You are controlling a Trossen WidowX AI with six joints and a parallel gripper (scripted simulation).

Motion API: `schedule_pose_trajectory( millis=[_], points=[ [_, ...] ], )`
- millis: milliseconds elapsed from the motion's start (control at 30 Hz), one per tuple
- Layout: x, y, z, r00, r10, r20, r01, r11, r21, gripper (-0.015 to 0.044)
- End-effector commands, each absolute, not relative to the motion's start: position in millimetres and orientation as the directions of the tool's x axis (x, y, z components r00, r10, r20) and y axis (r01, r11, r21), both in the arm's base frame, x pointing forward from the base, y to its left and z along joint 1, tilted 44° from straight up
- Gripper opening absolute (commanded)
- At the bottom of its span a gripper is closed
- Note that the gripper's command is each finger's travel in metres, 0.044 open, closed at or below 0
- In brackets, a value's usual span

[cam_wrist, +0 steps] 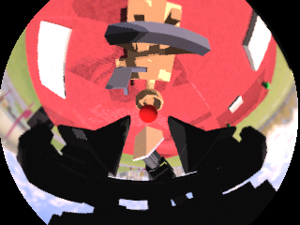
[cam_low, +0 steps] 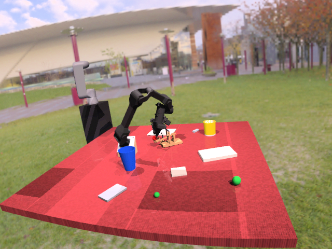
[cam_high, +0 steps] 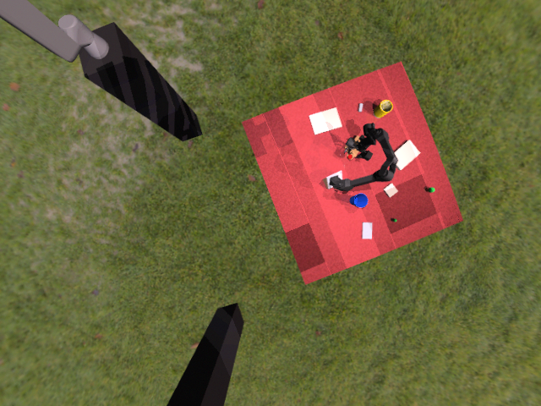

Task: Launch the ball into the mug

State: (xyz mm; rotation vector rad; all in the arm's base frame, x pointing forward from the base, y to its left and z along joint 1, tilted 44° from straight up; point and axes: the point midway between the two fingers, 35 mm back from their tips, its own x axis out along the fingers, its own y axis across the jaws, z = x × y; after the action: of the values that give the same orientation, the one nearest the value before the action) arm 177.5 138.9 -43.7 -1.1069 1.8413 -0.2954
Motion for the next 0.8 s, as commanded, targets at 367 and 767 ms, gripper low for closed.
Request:
schedule_pose_trajectory(
  millis=[367, 767],
  points=[
    [199, 232, -2, 0.009, -0.634, -0.773, -0.595, 0.618, -0.514, 0.044],
    [295, 328, -26, 0.289, -0.368, -0.884, -0.638, 0.615, -0.464, 0.044]
  ],
)
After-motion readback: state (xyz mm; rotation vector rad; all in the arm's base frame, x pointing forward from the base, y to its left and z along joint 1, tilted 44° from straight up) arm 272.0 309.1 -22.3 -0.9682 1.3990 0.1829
